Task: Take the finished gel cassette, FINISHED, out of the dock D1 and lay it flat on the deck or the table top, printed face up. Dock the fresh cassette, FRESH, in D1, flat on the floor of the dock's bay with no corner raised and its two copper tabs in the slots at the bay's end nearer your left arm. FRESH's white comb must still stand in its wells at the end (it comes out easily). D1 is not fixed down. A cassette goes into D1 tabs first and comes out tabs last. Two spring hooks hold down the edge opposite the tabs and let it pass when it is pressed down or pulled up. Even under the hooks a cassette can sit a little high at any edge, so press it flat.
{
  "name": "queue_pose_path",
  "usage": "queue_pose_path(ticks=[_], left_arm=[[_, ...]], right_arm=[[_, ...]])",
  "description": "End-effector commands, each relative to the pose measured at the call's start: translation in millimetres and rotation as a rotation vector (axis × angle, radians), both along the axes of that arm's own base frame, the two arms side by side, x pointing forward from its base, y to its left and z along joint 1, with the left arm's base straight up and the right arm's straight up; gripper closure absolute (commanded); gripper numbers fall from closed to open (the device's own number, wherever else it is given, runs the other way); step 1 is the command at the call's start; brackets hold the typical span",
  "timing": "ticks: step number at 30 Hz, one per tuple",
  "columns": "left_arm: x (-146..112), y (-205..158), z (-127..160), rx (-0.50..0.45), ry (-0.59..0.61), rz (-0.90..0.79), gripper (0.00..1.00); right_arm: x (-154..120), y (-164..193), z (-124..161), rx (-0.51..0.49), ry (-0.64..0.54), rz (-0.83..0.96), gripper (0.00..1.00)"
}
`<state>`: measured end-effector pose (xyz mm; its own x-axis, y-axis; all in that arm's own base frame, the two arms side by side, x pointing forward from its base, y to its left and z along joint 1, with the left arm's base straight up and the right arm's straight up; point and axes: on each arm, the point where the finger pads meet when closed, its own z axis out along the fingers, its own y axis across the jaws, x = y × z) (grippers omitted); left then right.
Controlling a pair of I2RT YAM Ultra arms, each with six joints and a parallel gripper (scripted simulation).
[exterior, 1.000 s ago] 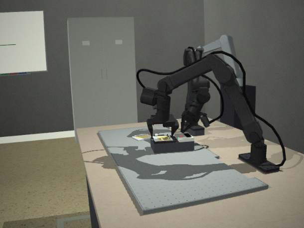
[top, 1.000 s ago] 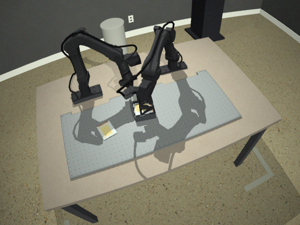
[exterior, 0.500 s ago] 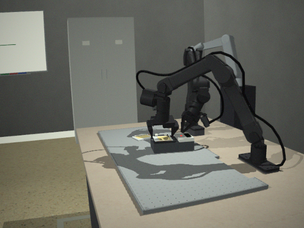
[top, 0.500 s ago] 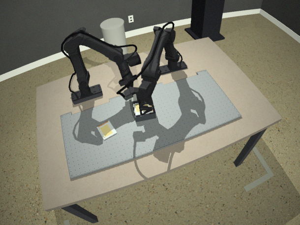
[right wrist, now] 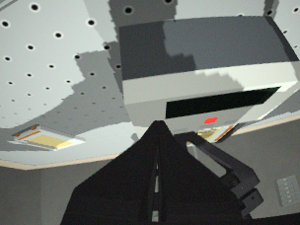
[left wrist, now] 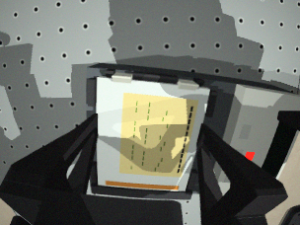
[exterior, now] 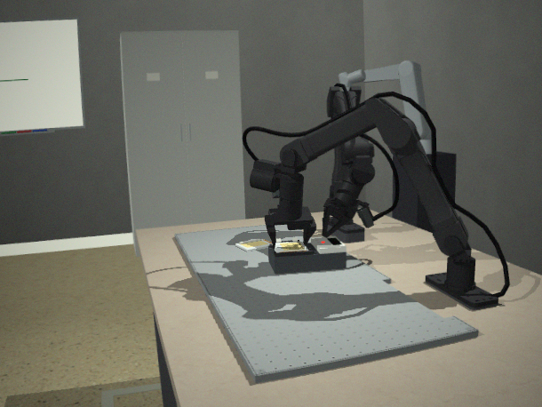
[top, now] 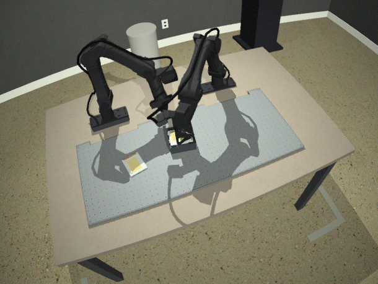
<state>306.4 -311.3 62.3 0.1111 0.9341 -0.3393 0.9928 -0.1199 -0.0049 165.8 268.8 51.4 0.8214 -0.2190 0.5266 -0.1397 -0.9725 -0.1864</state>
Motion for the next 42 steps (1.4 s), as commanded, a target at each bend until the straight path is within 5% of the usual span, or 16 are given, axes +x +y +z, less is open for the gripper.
queue_pose_path(ticks=[1,42], left_arm=[[2.1,-3.5,7.8,-0.013,-0.014,0.0,1.0],[2.3,0.5,8.7,-0.041,-0.01,0.0,1.0]], right_arm=[[-44.6,-34.1,-56.4,-0.145,0.22,0.046,1.0],[-44.6,-34.1,-56.4,-0.145,0.22,0.046,1.0]])
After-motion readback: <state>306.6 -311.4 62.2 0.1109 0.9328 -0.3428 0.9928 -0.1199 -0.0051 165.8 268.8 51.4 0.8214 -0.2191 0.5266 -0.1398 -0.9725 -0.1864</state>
